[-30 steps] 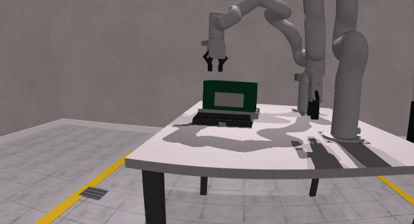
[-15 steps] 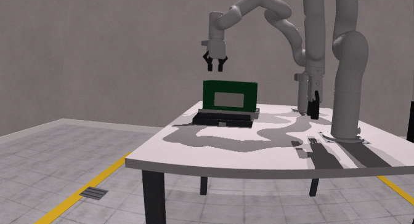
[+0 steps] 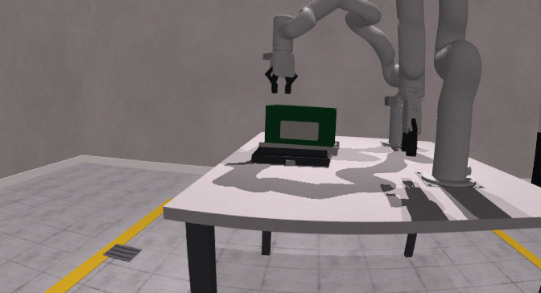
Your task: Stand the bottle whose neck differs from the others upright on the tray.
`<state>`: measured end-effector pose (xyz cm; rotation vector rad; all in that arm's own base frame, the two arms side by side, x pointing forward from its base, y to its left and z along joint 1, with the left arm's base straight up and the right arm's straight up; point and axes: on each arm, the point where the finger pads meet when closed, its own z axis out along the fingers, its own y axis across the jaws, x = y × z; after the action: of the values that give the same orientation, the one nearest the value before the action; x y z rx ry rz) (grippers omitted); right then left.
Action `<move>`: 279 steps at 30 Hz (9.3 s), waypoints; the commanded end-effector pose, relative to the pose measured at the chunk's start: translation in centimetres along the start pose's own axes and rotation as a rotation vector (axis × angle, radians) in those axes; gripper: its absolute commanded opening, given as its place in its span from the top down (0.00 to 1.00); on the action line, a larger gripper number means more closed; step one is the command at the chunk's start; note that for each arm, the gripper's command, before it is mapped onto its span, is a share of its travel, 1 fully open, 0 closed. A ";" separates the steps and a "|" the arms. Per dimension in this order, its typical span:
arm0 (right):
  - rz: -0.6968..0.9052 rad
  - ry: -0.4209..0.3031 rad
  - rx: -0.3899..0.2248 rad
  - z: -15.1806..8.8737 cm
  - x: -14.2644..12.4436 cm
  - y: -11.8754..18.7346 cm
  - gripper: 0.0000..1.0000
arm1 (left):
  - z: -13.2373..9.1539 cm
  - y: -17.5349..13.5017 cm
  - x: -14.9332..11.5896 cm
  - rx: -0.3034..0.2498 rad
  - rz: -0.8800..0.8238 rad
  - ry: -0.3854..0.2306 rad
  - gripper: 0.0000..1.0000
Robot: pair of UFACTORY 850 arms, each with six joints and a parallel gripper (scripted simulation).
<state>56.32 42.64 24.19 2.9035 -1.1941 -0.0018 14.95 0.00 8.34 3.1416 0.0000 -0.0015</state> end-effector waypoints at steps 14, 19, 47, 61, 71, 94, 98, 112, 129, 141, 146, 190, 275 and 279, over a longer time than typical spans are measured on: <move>0.000 0.000 0.002 0.6 0.0 -0.1 0.34 | 0.0 0.0 0.1 0.000 0.000 0.001 0.00; 0.000 0.000 0.002 0.9 0.0 -0.1 0.34 | 0.0 0.0 0.1 0.000 0.000 0.001 0.00; 0.000 0.000 0.002 3.9 0.0 -0.1 0.34 | 0.0 0.0 0.1 0.000 0.000 0.001 0.00; 0.000 0.000 0.002 4.2 0.0 -0.1 0.34 | 0.0 0.0 0.1 0.000 0.000 0.001 0.00; 0.000 0.000 0.002 4.2 0.0 -0.1 0.34 | 0.0 0.0 0.1 0.000 0.000 0.001 0.00; 0.000 0.000 0.002 4.2 0.0 -0.2 0.34 | 0.0 0.0 0.1 0.000 0.000 0.001 0.00; 0.000 0.000 0.002 4.2 0.0 -0.2 0.34 | 0.0 0.0 0.1 0.000 0.000 0.001 0.00; 0.000 0.000 0.002 4.3 0.0 -0.2 0.34 | 0.0 0.0 0.1 0.000 0.000 0.001 0.00; 0.000 0.000 0.002 5.4 0.0 -0.2 0.34 | 0.0 0.0 0.1 0.000 0.000 0.001 0.00; 0.000 0.000 0.002 6.6 0.0 -0.2 0.34 | 0.0 0.0 0.1 0.000 0.000 0.001 0.00; 0.000 0.000 0.002 7.2 0.0 -0.2 0.34 | 0.0 0.0 0.1 0.000 0.000 0.001 0.00; 0.000 0.000 0.002 8.3 0.0 -0.2 1.00 | 0.0 0.0 0.1 0.000 0.000 0.001 0.00; 0.000 0.000 0.002 7.0 0.0 -0.2 0.34 | 0.0 0.0 0.1 0.000 0.000 0.001 0.00; 0.000 0.000 0.002 5.8 0.0 -0.2 0.34 | 0.0 0.0 0.1 0.000 0.000 0.001 0.00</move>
<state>56.43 42.72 17.51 2.9032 -1.1939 -0.0022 14.95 0.00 8.34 3.1416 0.0000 -0.0015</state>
